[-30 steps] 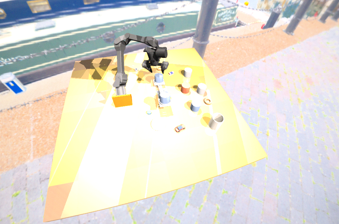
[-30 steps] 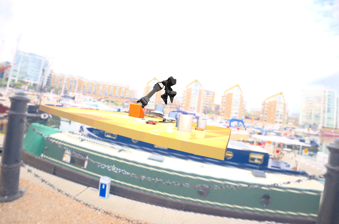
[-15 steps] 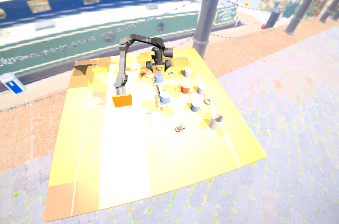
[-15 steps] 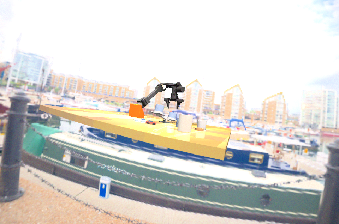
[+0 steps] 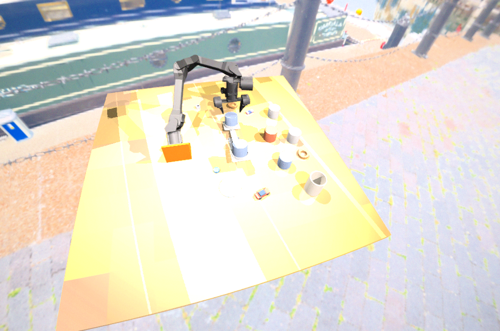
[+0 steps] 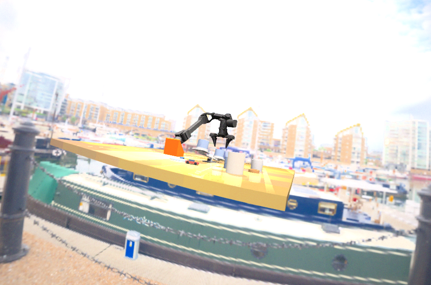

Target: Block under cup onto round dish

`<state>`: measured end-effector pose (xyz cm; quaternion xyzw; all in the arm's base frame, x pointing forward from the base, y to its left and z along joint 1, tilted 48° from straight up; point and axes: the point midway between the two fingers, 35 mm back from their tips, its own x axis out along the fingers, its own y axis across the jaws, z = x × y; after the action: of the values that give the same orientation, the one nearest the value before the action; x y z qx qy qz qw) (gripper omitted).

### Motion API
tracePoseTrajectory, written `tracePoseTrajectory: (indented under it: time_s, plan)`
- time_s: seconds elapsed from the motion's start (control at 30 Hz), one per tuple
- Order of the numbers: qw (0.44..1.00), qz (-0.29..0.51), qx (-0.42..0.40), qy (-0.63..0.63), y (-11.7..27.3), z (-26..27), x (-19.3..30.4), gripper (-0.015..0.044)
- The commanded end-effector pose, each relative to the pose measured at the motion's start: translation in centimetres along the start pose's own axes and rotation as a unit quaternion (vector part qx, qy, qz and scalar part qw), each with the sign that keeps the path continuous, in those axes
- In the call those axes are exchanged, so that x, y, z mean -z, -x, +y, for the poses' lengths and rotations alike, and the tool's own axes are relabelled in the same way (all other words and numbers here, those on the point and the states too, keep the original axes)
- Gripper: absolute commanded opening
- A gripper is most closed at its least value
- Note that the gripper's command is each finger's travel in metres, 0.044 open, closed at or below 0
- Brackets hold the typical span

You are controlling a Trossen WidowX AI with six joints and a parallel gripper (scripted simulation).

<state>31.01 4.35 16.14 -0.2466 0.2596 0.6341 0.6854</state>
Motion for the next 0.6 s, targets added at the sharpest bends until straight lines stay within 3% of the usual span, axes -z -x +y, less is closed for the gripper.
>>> tracePoseTrajectory:
  time_s: [0.0,0.57]
  plan:
    - [1.000,-0.001,-0.002,-0.003,-0.7,0.1,0.1,0.0440]
    - [1.000,-0.001,-0.001,-0.003,-3.4,0.0,0.1,0.0440]
